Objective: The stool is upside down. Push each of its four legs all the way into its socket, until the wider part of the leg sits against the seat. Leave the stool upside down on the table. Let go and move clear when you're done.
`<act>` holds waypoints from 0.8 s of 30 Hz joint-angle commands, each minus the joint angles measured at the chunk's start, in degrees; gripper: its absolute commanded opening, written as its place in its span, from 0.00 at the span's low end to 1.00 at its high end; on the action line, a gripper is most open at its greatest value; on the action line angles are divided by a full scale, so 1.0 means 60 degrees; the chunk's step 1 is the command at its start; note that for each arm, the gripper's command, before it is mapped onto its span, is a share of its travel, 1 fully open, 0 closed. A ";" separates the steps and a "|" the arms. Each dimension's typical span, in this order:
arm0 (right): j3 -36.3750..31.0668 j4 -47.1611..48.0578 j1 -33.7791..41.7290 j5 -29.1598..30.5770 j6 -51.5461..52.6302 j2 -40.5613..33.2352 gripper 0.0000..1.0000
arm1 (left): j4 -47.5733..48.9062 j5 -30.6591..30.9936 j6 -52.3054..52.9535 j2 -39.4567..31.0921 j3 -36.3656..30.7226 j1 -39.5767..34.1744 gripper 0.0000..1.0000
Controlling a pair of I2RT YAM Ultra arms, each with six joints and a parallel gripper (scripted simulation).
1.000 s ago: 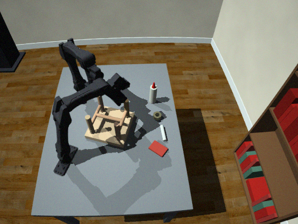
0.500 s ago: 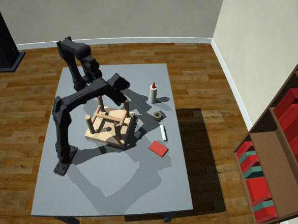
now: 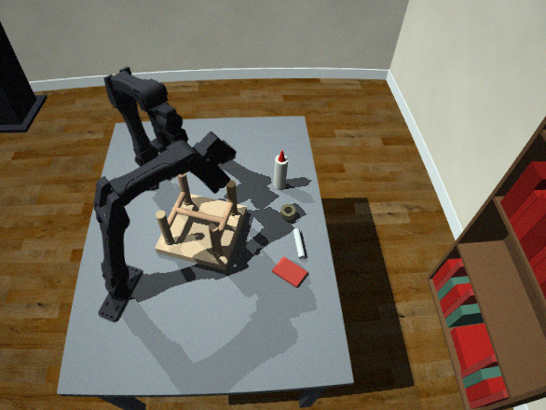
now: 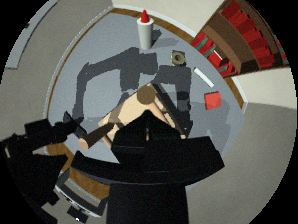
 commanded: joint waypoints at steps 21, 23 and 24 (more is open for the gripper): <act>0.1036 -0.0948 -0.0201 0.0108 0.0016 -0.0809 0.00 | 0.0198 0.0101 0.0027 0.0329 0.0295 -0.0218 0.00; 0.1048 -0.1073 -0.0233 0.0111 0.0019 -0.0775 0.00 | 0.0280 0.0108 0.0056 0.0297 0.0304 -0.0258 0.00; 0.1048 -0.1073 -0.0233 0.0111 0.0019 -0.0775 0.00 | 0.0280 0.0108 0.0056 0.0297 0.0304 -0.0258 0.00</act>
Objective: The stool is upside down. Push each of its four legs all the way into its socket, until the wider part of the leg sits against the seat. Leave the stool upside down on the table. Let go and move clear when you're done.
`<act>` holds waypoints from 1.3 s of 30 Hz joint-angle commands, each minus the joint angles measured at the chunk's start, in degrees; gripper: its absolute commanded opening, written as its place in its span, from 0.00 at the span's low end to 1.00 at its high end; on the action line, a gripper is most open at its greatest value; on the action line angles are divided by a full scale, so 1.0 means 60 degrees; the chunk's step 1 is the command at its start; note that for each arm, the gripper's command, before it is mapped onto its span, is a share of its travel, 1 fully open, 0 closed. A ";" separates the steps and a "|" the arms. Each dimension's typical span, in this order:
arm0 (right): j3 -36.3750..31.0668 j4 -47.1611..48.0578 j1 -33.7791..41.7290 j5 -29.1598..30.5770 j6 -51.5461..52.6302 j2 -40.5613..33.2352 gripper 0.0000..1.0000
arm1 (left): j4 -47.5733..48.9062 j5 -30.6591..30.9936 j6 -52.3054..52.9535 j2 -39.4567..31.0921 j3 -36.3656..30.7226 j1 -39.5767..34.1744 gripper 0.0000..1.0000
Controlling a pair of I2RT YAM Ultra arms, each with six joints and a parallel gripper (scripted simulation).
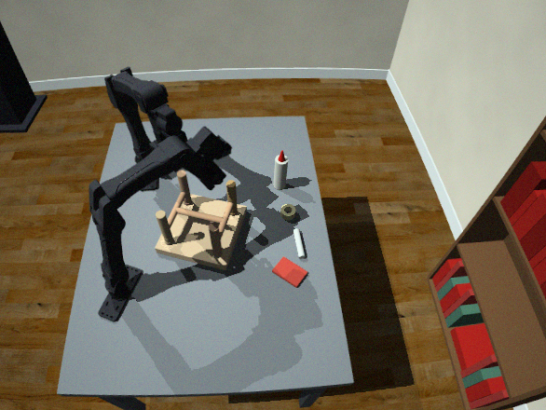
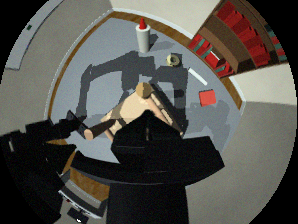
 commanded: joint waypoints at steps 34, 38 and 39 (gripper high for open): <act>0.0883 -0.3846 -0.2617 0.0159 -0.0076 -0.0283 0.00 | 0.2506 0.0234 0.0162 0.2855 0.2018 -0.3560 0.00; 0.0962 -0.3843 -0.2546 0.0134 -0.0035 -0.0179 0.00 | 0.2583 0.0225 0.0151 0.2704 0.1906 -0.3537 0.00; 0.0818 -0.3847 -0.2504 0.0121 -0.0020 -0.0067 0.00 | 0.2635 0.0206 0.0138 0.2629 0.1653 -0.3513 0.00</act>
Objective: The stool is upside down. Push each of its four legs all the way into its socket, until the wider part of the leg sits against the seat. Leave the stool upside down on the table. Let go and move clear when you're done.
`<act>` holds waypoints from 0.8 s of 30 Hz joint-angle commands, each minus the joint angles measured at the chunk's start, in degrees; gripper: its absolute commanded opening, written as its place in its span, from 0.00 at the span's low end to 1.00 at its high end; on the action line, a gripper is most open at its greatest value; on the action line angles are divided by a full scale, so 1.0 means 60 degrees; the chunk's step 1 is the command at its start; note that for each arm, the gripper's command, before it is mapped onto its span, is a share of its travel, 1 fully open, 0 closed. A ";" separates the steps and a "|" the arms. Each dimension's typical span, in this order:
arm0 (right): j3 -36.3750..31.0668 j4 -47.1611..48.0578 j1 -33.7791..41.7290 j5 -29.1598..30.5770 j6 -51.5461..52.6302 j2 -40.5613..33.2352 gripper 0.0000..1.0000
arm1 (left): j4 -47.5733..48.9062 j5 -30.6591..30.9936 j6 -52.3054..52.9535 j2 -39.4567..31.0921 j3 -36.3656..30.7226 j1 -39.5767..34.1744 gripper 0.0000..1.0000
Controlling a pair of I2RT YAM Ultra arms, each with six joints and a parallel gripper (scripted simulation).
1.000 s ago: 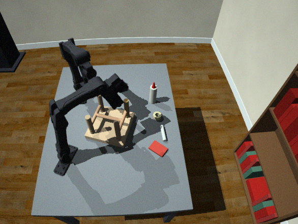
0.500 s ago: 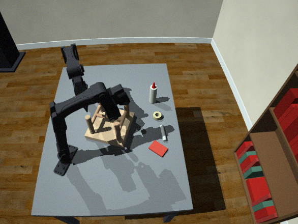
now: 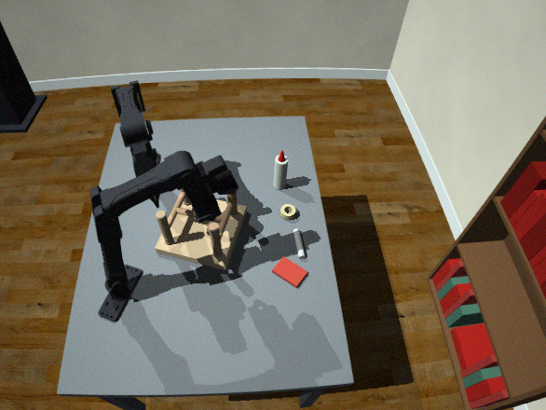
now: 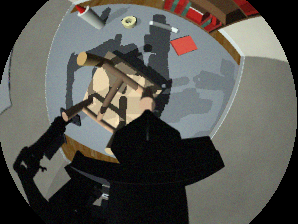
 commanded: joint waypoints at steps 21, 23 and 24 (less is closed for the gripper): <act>0.0254 -0.0071 0.0014 0.0026 -0.0023 -0.0142 0.00 | 0.1138 -0.0007 -0.0010 -0.0577 -0.1424 0.0045 0.00; 0.0254 -0.0071 0.0014 0.0026 -0.0023 -0.0141 0.00 | 0.1268 -0.0018 -0.0018 -0.0604 -0.1586 0.0049 0.00; 0.0254 -0.0071 0.0014 0.0026 -0.0023 -0.0141 0.00 | 0.1333 -0.0021 -0.0020 -0.0619 -0.1667 0.0054 0.00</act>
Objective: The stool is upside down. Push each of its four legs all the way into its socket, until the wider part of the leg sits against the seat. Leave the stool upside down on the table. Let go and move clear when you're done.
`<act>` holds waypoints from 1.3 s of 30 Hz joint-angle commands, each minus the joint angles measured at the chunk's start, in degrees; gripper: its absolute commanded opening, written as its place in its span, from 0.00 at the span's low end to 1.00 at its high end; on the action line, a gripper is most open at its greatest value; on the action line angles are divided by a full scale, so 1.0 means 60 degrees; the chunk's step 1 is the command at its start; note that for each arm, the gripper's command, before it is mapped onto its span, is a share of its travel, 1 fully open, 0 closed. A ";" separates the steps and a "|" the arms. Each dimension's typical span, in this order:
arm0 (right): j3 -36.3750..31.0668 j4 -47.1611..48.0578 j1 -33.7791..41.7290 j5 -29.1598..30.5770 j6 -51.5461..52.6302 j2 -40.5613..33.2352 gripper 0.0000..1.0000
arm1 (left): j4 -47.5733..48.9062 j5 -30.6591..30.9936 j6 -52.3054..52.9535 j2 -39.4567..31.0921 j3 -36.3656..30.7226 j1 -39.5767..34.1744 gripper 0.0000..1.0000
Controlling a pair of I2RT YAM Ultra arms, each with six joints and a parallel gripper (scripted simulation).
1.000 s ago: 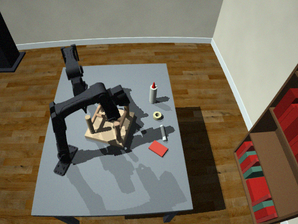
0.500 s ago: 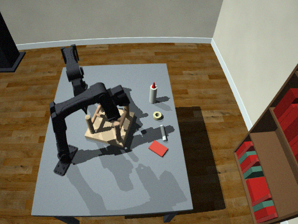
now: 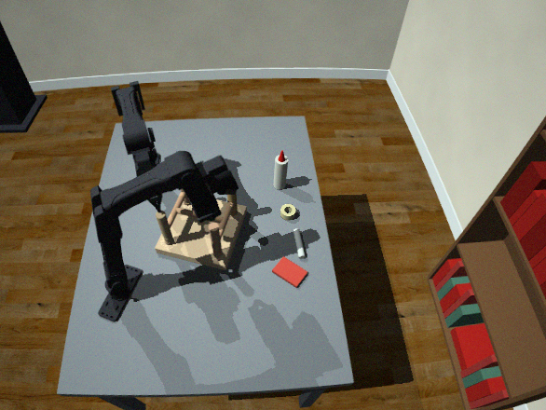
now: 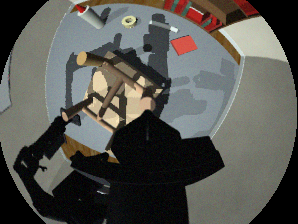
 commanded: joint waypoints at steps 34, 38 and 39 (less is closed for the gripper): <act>-0.1885 0.1427 0.0038 -0.0048 0.0055 -0.0739 0.00 | 0.0357 -0.0035 -0.0031 -0.0365 -0.0041 0.0041 0.00; -0.1938 0.1438 0.0038 -0.0054 0.0062 -0.0776 0.00 | 0.0087 -0.0003 -0.0004 0.0062 -0.0251 0.0001 0.00; -0.1938 0.1438 0.0038 -0.0054 0.0062 -0.0776 0.00 | 0.0087 -0.0003 -0.0004 0.0062 -0.0251 0.0001 0.00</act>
